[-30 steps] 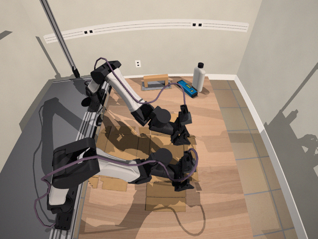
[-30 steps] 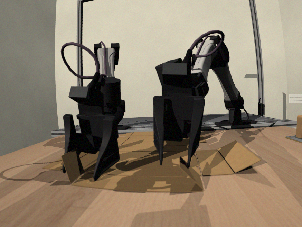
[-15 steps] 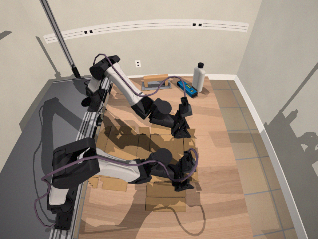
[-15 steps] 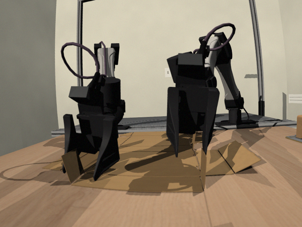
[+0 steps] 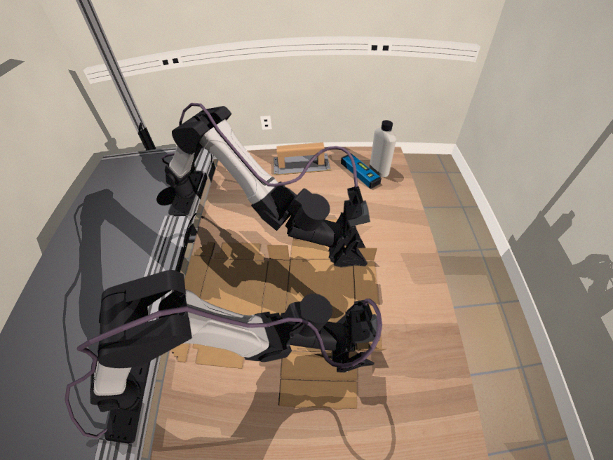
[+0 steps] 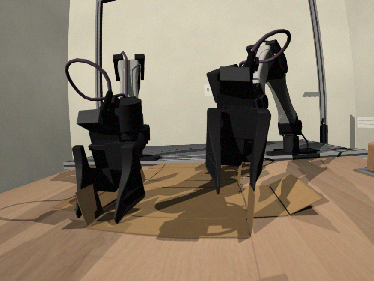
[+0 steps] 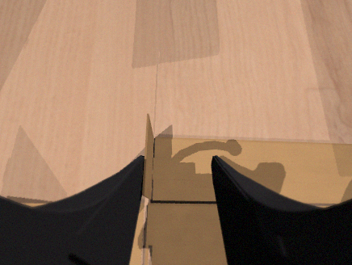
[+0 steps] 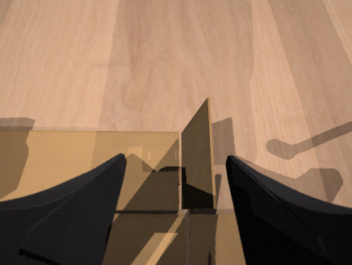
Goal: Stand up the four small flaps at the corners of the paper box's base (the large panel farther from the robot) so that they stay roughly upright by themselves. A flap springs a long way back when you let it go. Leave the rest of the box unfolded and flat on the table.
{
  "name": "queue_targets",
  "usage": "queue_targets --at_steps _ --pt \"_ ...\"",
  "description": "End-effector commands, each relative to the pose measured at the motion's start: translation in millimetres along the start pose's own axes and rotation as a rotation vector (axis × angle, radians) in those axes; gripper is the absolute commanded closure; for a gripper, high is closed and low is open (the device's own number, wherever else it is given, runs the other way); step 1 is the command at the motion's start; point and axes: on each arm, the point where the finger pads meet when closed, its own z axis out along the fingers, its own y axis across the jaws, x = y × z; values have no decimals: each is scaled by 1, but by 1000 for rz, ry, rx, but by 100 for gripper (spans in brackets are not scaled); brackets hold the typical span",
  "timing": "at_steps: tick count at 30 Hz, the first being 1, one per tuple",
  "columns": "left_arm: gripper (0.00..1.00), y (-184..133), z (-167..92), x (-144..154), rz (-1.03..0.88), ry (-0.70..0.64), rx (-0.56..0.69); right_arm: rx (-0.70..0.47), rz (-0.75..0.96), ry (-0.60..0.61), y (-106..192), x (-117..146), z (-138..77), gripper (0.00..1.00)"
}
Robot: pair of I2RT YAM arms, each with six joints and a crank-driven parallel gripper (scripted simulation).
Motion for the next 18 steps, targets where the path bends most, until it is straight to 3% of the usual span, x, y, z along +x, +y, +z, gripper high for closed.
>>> queue_targets --at_steps 1,4,12,14,18 --pt "49 -8 6 -9 -4 -28 21 -19 21 4 -8 -8 -5 19" --pt "49 -14 1 -19 -9 -40 34 -24 50 5 -10 -11 -8 19" --pt "49 -7 1 -13 -8 -26 16 -49 102 -8 -5 -26 -9 19" --pt "49 -7 1 -13 -8 -26 16 -45 92 21 -5 -9 -6 19" --pt "49 -7 1 -13 -8 -26 16 -46 91 23 -4 -8 -6 19"
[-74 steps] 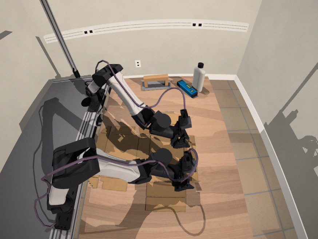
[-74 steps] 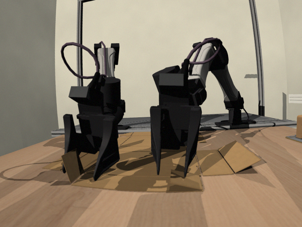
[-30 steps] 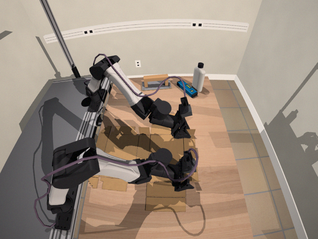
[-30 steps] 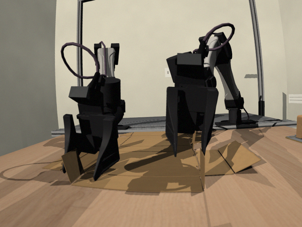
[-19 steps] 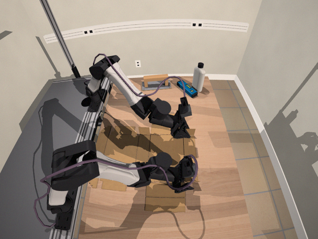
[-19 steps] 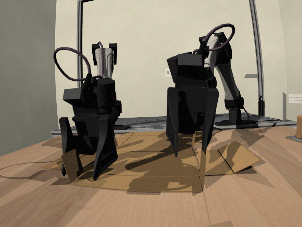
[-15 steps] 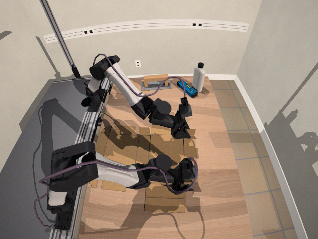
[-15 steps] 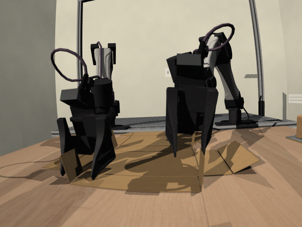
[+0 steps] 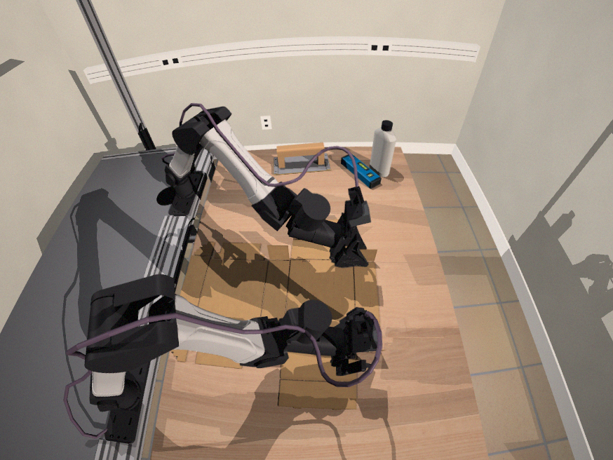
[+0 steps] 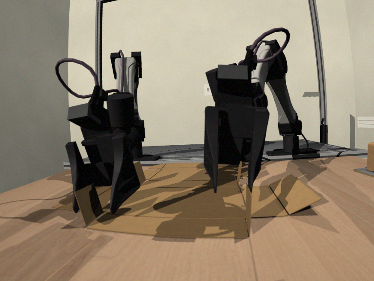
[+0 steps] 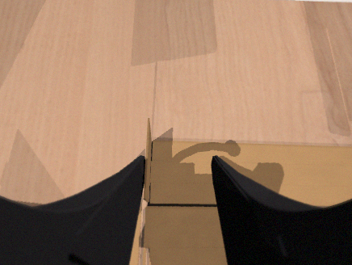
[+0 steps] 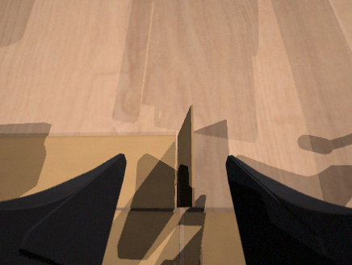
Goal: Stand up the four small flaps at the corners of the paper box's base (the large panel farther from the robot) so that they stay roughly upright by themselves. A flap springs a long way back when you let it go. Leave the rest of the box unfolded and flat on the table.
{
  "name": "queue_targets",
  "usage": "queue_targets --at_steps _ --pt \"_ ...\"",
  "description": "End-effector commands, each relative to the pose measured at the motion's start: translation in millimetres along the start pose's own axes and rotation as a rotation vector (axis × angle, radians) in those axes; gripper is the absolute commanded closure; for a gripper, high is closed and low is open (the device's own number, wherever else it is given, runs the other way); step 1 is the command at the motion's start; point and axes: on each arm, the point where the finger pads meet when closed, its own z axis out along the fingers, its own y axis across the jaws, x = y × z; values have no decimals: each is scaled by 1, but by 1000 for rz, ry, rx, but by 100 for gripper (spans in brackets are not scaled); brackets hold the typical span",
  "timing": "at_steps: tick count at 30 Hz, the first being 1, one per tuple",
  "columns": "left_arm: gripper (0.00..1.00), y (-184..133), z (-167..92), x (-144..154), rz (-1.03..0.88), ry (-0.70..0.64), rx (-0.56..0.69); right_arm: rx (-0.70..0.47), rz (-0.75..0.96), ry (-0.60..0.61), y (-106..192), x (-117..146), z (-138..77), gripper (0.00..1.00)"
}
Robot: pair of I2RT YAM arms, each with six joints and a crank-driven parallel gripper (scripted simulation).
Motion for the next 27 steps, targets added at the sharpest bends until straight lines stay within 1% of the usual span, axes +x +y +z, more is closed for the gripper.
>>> queue_targets --at_steps 1,4,5,6,7,13,15,16,20,23,27 --pt "49 -3 0 -10 -8 -21 6 -11 6 14 3 2 0 19" --pt "49 -3 0 -10 -8 -21 6 -11 7 5 4 -3 -1 19" --pt "49 -6 3 -10 -7 -29 14 -14 11 -8 5 -11 -2 19" --pt "49 -5 0 -16 -11 -35 16 -17 16 -21 5 -20 -4 19" --pt "49 -3 -4 -26 -16 -45 19 -16 17 -20 4 -20 -5 19" --pt "49 13 -10 -28 -5 -24 8 -11 23 -5 -3 -28 -13 19" --pt "49 13 -10 -28 -5 -24 8 -11 23 -5 -3 -28 -13 19" --pt "49 15 -10 -32 -7 -30 10 -13 26 -14 -3 -36 -13 19" --pt "49 27 -14 -38 -2 -19 7 -17 36 -18 -5 -53 -20 19" --pt "49 35 -17 -44 -1 -19 7 -23 47 -37 -5 -73 -22 19" --pt "49 43 -19 -50 -1 -18 6 -23 50 -29 -9 -80 -28 19"
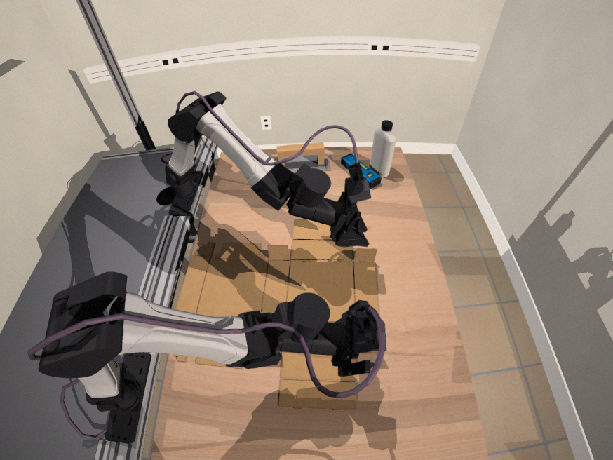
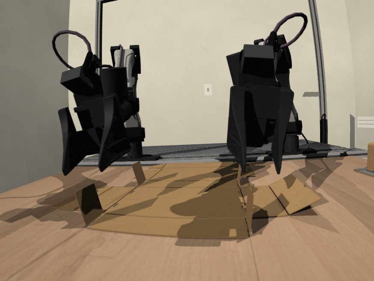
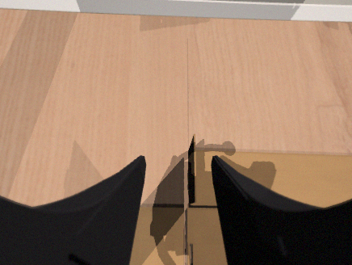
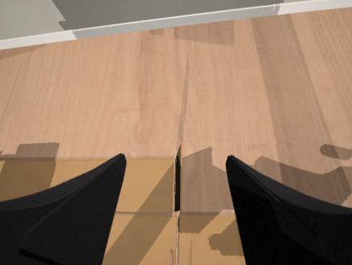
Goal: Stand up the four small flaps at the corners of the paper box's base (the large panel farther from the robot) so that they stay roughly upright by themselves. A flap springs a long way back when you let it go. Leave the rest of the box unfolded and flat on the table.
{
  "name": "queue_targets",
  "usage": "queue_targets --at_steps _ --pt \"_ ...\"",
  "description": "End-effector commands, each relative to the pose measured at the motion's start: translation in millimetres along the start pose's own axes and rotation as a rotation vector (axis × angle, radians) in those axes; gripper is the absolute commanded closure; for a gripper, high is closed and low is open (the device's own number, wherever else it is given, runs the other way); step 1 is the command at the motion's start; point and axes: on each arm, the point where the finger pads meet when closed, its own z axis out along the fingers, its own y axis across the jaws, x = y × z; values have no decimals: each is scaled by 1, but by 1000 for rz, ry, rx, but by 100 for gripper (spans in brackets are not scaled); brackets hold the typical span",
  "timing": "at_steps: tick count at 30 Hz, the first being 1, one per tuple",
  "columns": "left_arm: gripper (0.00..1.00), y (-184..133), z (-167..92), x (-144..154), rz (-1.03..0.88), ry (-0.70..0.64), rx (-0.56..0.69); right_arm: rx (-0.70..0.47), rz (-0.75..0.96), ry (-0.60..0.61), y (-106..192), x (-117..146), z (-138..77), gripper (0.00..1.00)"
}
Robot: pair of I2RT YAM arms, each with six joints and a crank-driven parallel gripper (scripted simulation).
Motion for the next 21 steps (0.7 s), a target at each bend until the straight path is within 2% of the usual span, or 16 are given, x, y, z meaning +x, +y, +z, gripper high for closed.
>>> queue_targets --at_steps 1,5,6,9,10,11,12,13,20,21 --pt "49 7 -9 -21 0 -17 11 -7 14 4 -2 -20 -7 19" --pt "49 9 -9 -22 0 -17 11 -7 15 5 -2 -22 -8 19" --pt "49 5 -7 -18 4 -14 16 2 -6 70 -6 12 -3 19" --pt "49 5 -3 -17 -5 -20 10 2 -5 67 -6 10 -3 19" --pt "47 11 -18 -19 -14 24 12 -1 9 74 -8 -7 -20 19" --pt "45 13 -25 -16 -14 64 11 -2 10 109 -9 -7 -27 19" --pt "44 13 -33 -17 -17 97 13 -9 18 118 -6 -20 -31 19" --pt "42 9 -39 -30 -28 108 22 -9 18 158 -7 -18 -39 19" --pt "31 19 -93 -10 -26 390 23 -8 17 440 -17 -2 -95 19" --pt "31 19 -93 -10 -26 390 23 -8 17 440 -17 -2 -95 19"
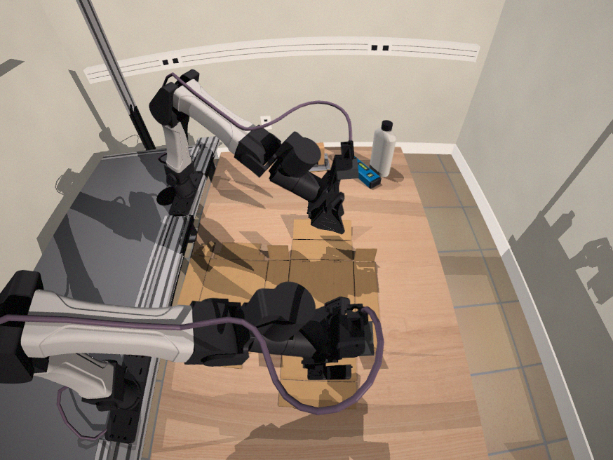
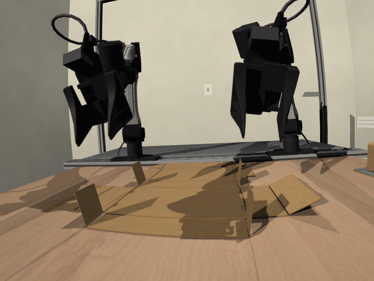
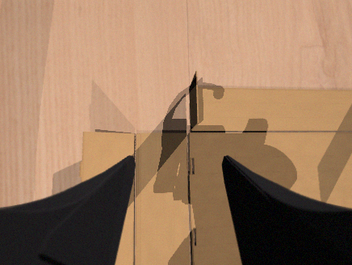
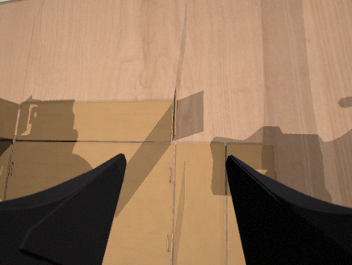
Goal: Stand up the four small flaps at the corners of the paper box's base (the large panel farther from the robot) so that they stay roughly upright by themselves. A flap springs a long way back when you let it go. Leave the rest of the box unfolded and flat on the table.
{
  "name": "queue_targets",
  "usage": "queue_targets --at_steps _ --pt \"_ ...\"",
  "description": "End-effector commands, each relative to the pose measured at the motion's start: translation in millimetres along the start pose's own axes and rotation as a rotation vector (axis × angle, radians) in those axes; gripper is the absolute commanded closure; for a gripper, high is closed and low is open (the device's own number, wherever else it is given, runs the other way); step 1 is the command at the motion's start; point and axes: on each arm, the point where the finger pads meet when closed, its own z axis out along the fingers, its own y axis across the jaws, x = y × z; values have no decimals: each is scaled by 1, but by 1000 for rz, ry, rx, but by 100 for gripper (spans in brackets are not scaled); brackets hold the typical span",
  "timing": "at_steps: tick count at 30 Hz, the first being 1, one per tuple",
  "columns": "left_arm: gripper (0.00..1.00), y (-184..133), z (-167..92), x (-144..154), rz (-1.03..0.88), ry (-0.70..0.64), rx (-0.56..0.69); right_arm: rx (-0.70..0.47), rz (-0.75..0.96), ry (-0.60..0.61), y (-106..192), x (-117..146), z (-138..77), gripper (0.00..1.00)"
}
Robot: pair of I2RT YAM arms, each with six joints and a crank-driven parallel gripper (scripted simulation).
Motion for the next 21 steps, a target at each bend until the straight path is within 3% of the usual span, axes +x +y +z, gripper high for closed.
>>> queue_targets --at_steps 1,2,9,14,16,18,21 --pt "31 8 -20 11 -13 164 -15 15 2 219 -9 27 -19 19" --pt "30 14 -13 39 0 256 -37 29 -4 306 -13 49 -17 19" --pt "19 20 -64 68 -7 537 -39 27 -12 586 -23 75 -69 19" --pt "19 25 -100 89 1 738 -35 28 -7 787 -29 94 -106 19" --pt "19 23 -129 96 -2 727 -26 28 -5 868 -32 102 -121 19" --pt "19 23 -129 96 -2 727 -26 28 -5 868 -32 102 -121 19" --pt "19 27 -150 109 -2 729 -27 28 -2 989 -36 113 -143 19"
